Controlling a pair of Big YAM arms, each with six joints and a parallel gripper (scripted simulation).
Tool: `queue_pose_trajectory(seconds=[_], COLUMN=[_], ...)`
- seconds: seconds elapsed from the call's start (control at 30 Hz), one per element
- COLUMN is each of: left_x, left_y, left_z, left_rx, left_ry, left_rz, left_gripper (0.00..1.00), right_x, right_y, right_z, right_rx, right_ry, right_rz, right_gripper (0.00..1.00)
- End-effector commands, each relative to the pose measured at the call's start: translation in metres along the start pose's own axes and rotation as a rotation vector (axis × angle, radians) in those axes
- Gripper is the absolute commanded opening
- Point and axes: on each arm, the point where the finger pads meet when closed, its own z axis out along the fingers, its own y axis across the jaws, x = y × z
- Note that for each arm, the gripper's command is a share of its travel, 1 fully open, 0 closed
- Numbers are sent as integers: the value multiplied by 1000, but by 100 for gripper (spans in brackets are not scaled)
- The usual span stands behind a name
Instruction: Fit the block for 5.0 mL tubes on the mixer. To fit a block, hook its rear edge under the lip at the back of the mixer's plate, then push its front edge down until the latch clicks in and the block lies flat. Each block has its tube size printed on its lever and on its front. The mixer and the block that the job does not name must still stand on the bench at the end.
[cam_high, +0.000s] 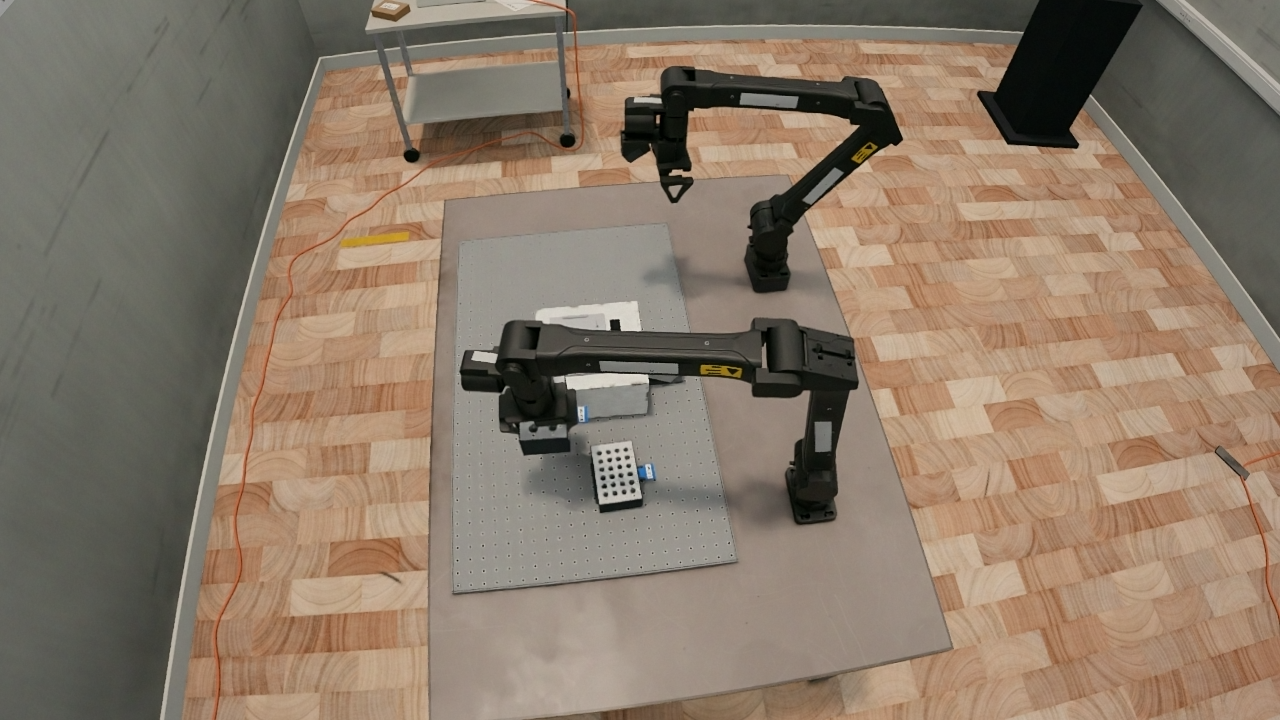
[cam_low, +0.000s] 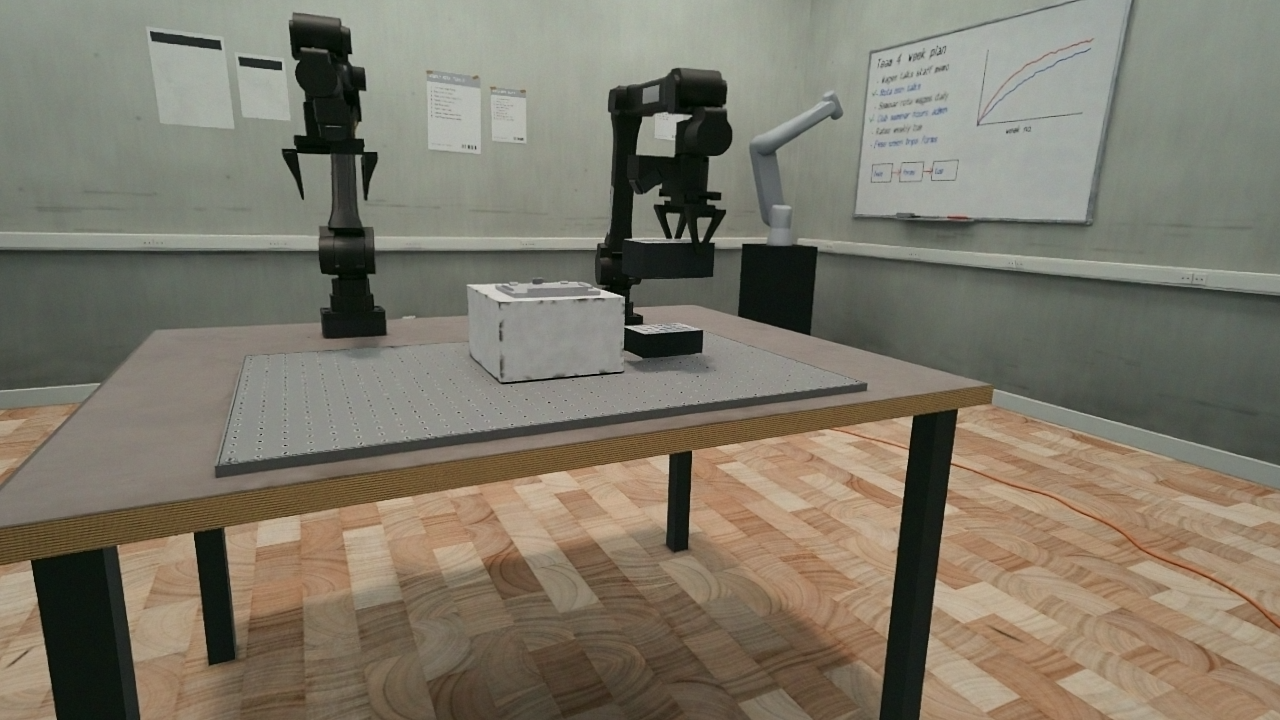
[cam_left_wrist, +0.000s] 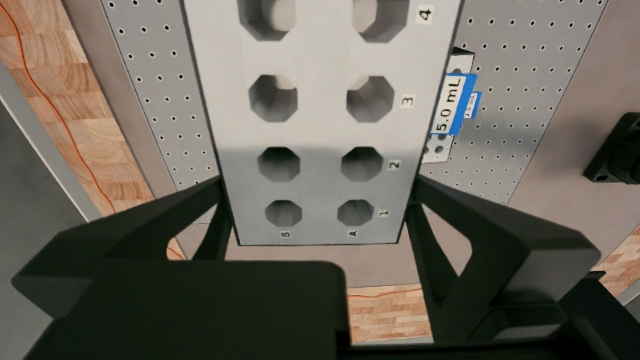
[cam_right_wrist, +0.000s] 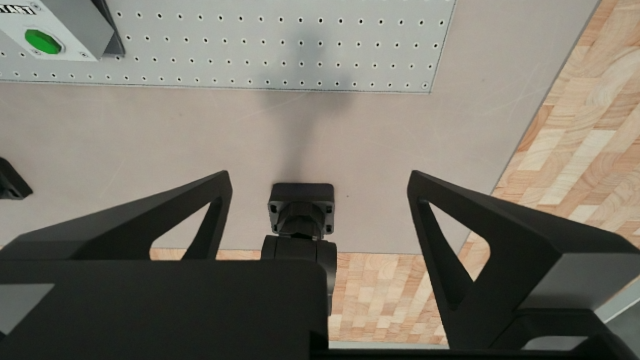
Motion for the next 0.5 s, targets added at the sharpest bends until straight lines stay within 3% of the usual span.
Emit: queue_pose_trajectory(seconds=[0.0,0.47], left_x=[-11,-11], left_y=[21,21], left_z=[-63,-63], left_rx=[-145,-147], left_ry=[-36,-37], left_rz=[17,17], left_gripper=[0,0], right_x=[-7,-10], right_y=[2,2], right_z=[-16,-22], right_rx=[0,3], right_ry=[-28,-44], right_rz=[2,1], right_gripper=[100,100])
